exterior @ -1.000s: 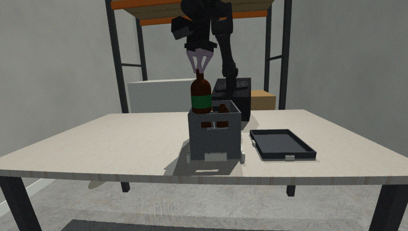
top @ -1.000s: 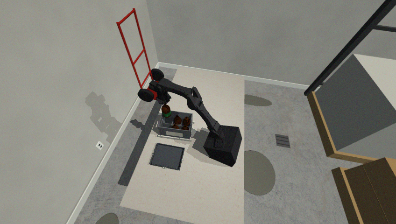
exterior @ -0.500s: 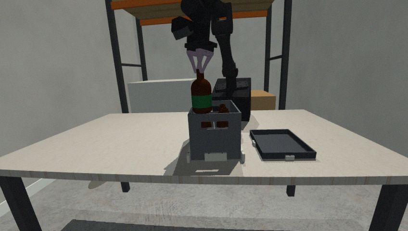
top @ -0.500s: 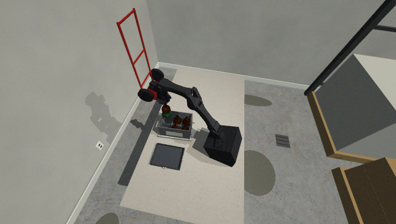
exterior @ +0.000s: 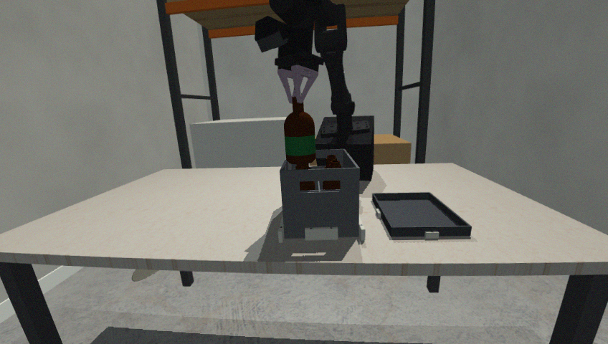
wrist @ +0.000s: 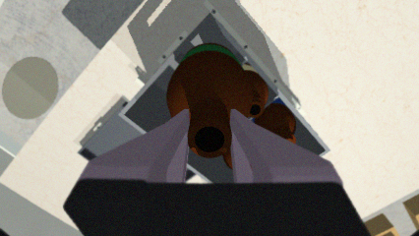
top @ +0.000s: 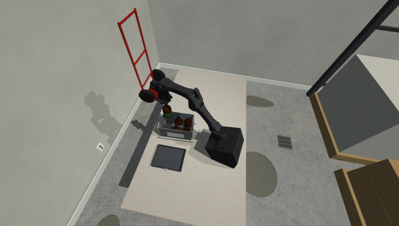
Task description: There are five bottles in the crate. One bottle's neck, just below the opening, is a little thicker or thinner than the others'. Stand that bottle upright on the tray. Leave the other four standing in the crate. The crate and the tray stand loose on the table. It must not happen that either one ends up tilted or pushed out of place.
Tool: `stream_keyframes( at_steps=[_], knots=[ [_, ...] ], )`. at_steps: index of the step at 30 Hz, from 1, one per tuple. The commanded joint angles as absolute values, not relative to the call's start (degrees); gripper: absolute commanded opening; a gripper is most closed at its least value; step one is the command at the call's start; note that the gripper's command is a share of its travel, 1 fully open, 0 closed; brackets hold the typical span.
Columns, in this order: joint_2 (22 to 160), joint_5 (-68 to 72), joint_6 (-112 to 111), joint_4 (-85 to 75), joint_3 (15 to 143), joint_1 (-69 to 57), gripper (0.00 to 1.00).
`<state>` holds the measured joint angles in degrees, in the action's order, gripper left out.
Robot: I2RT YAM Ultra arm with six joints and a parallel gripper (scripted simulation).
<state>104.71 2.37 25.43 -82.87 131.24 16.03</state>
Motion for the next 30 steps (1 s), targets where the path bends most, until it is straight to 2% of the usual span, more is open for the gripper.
stream_keyframes(
  at_steps=[1, 30],
  knots=[
    [103.78, 2.65, 25.02, -83.88, 133.94, 16.77, 0.00],
    [103.96, 2.66, 25.02, -83.37, 134.30, 16.78, 0.00]
  ],
)
